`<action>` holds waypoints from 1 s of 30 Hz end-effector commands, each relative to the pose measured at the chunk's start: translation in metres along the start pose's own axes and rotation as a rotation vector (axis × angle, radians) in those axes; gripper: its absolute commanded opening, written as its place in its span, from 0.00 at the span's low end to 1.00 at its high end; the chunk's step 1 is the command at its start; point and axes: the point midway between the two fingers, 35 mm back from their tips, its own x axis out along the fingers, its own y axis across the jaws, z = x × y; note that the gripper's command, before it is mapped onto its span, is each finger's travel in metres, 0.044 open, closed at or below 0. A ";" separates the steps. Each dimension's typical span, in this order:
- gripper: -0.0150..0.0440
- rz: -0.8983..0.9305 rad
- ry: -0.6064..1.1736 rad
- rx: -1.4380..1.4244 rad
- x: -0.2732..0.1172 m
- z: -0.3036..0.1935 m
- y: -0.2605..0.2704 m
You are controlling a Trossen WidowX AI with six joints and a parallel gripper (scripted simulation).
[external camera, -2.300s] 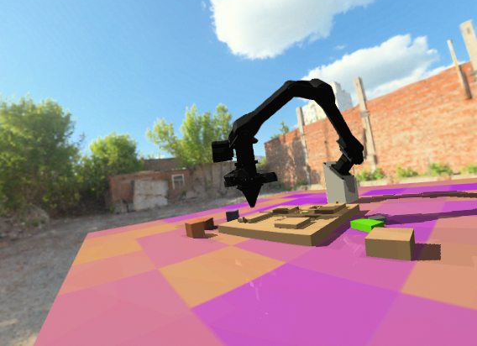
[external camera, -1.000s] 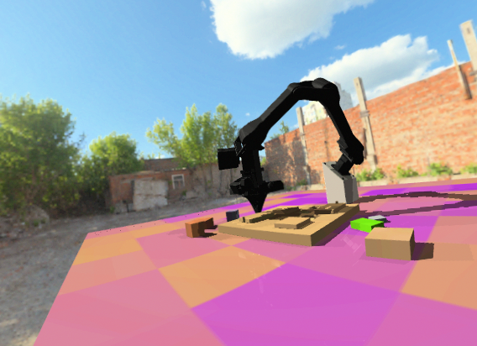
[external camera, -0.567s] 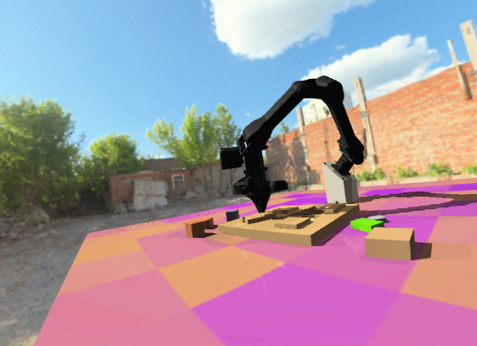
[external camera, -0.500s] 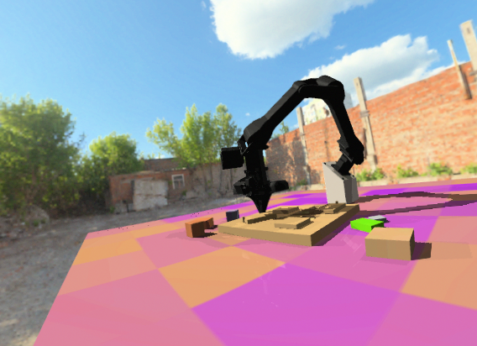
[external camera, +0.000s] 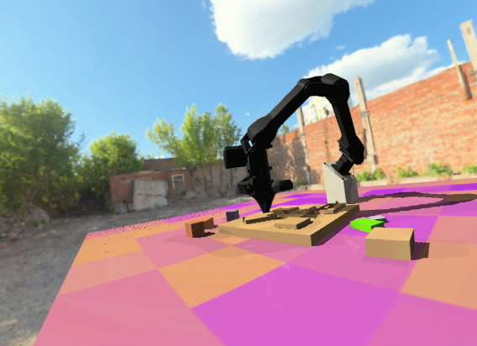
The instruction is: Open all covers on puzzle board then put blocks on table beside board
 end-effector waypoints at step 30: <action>0.25 0.006 -0.007 -0.001 -0.001 0.014 0.036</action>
